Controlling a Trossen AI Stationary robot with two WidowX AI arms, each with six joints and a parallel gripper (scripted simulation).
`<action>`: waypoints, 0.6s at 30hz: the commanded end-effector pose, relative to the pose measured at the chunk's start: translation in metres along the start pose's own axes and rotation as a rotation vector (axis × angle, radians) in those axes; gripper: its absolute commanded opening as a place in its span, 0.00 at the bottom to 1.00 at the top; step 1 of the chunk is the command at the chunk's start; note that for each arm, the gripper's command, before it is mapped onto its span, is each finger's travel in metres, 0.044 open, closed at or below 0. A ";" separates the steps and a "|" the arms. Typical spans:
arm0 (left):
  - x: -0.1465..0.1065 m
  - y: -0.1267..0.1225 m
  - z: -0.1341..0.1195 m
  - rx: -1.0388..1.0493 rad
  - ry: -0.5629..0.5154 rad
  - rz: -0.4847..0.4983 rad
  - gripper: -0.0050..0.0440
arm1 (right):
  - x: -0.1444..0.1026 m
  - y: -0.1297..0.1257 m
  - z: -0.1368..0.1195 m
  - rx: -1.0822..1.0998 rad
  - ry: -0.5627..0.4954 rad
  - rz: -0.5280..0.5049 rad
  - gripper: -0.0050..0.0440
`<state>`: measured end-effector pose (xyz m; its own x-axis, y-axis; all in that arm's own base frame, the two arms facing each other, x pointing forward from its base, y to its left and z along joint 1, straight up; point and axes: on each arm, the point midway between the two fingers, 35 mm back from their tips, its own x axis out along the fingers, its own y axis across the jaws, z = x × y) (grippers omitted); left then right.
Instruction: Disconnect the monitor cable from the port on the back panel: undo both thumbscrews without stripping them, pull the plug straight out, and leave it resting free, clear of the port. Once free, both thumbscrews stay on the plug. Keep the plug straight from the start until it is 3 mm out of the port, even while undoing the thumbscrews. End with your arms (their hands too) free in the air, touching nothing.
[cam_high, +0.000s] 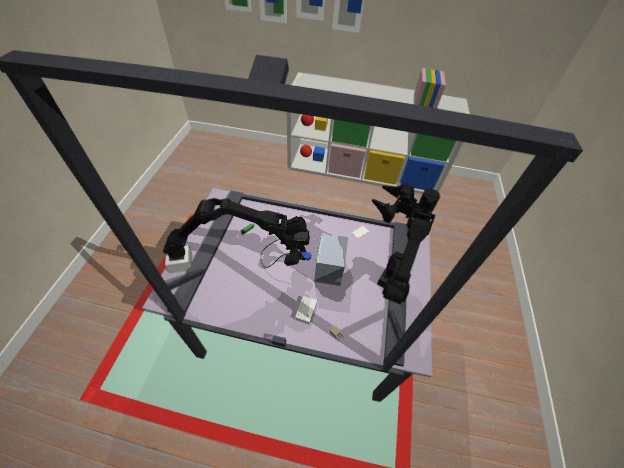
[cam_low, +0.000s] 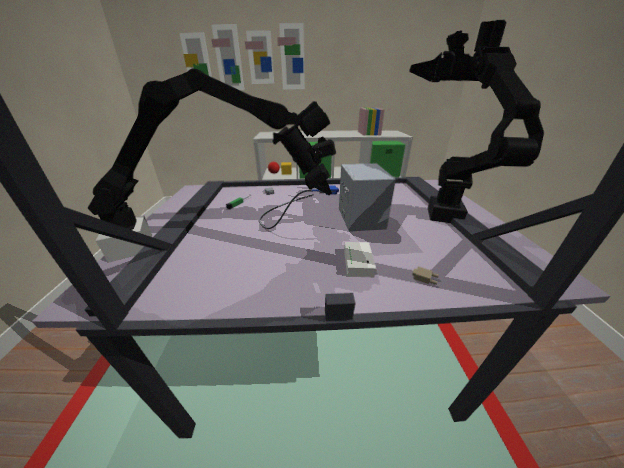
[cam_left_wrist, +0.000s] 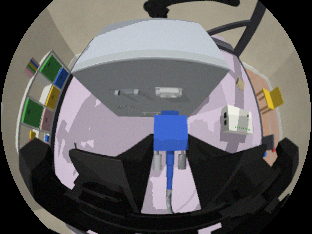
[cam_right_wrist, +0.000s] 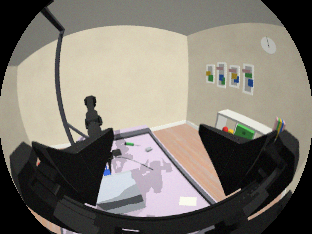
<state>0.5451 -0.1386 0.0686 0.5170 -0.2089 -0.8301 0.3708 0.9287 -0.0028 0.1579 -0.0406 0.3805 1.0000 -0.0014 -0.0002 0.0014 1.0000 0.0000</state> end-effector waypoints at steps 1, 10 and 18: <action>-0.022 0.001 0.020 0.006 -0.053 0.005 0.34 | 0.000 0.001 0.003 -0.006 -0.001 0.001 1.00; -0.016 0.001 0.017 0.006 -0.053 0.005 0.34 | 0.000 0.001 0.003 -0.006 -0.001 0.001 1.00; 0.049 0.002 -0.022 0.006 -0.052 0.005 0.34 | 0.000 0.001 0.003 -0.006 -0.001 0.001 1.00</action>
<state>0.5583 -0.1416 0.0532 0.5785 -0.2230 -0.7846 0.3705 0.9288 0.0092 0.1579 -0.0406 0.3805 1.0000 -0.0014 -0.0002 0.0014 1.0000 0.0000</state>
